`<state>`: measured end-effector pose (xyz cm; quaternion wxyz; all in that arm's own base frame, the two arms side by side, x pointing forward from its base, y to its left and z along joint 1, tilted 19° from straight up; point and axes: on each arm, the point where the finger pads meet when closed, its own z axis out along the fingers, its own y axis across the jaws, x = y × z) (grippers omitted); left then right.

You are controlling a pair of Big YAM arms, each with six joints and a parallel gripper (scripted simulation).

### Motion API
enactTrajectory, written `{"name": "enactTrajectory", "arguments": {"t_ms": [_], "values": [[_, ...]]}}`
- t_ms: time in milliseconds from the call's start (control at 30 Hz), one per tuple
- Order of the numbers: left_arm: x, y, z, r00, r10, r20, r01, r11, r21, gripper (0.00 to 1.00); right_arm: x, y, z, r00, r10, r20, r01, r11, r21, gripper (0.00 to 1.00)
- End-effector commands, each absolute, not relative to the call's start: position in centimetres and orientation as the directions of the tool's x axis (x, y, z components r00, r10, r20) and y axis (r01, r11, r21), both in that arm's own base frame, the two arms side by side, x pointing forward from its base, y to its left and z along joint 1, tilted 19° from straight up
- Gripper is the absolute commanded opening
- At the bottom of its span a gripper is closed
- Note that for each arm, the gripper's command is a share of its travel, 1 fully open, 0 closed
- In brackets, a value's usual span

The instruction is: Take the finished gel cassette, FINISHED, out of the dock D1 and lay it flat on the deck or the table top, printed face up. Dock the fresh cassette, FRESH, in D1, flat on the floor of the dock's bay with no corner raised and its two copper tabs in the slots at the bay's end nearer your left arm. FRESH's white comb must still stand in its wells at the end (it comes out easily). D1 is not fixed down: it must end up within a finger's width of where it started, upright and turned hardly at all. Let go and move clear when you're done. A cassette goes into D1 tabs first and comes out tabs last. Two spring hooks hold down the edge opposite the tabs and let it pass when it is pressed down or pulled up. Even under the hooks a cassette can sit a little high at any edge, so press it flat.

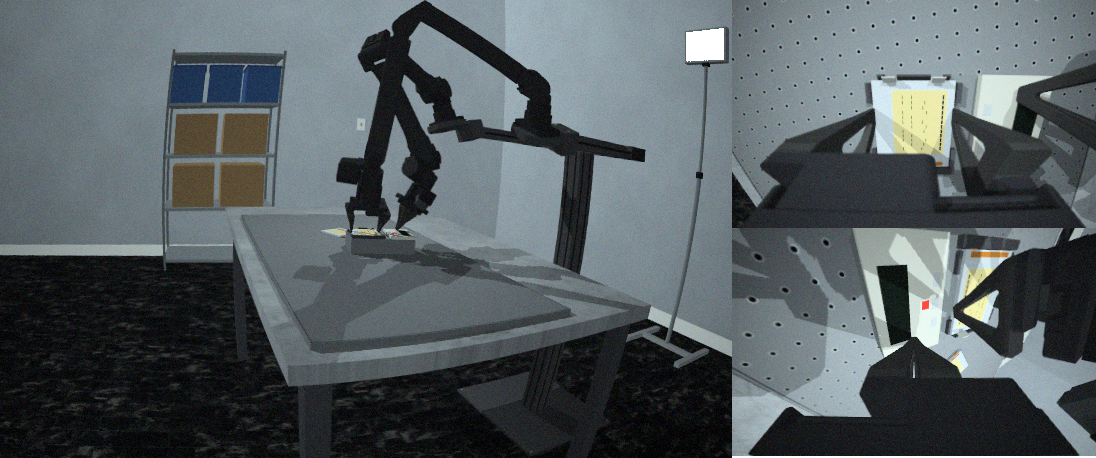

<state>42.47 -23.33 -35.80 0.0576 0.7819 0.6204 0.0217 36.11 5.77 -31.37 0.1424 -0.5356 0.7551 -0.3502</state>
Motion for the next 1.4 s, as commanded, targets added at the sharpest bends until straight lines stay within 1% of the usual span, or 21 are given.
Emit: {"name": "enactTrajectory", "arguments": {"t_ms": [0, 1367], "values": [[42.8, -23.6, -35.5, 0.232, 0.972, -0.04, 0.966, -0.226, 0.125, 0.0, 33.9, 4.5, -34.2, -0.377, -0.906, 0.195, -0.752, 0.176, -0.635, 0.0], [42.8, -23.6, -35.5, 0.232, 0.972, -0.04, 0.966, -0.226, 0.125, 0.0, 33.0, 3.7, -35.3, -0.377, -0.906, 0.195, -0.752, 0.176, -0.635, 0.0]]}}
